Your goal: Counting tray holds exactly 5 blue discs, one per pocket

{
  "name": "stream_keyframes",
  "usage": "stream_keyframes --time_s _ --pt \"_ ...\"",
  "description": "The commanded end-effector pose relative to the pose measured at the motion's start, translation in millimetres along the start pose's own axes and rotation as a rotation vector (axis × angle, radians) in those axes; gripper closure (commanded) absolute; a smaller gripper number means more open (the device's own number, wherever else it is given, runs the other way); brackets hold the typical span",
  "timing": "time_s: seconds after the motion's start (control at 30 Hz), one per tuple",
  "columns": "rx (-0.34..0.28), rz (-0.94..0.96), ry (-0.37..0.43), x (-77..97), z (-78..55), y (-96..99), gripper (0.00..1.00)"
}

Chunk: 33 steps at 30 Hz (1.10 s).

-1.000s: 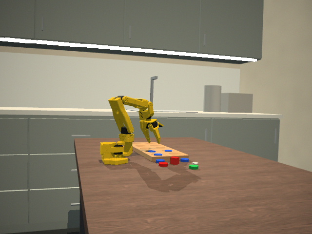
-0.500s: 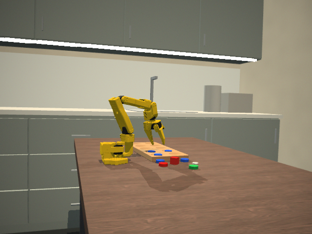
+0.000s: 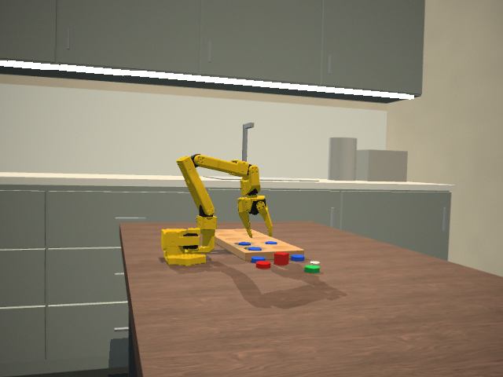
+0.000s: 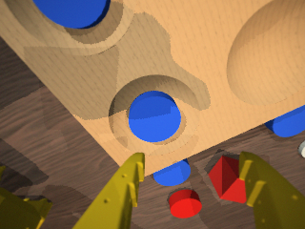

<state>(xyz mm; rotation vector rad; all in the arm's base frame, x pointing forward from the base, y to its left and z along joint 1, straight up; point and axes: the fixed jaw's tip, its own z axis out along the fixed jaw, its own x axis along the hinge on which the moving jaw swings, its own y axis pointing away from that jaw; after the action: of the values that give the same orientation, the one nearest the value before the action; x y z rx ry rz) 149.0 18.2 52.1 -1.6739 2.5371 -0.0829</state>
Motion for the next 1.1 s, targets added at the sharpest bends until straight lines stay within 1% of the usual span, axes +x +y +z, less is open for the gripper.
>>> stream_keyframes --time_s 0.0,0.23,0.47,0.53,0.83,1.07 --pt "0.034 -0.054 -0.010 5.4 -6.1 -8.5 0.73" --pt "0.005 -0.184 0.018 26.4 -5.4 -11.4 0.73" --pt "-0.023 -0.289 0.032 43.2 -5.2 -12.0 0.73" --pt "-0.023 -0.289 0.032 43.2 -5.2 -12.0 0.73" --pt "-0.048 -0.377 0.037 56.8 -5.3 -11.3 0.73" --pt "-0.056 -0.404 0.038 60.9 -5.3 -10.9 0.73"
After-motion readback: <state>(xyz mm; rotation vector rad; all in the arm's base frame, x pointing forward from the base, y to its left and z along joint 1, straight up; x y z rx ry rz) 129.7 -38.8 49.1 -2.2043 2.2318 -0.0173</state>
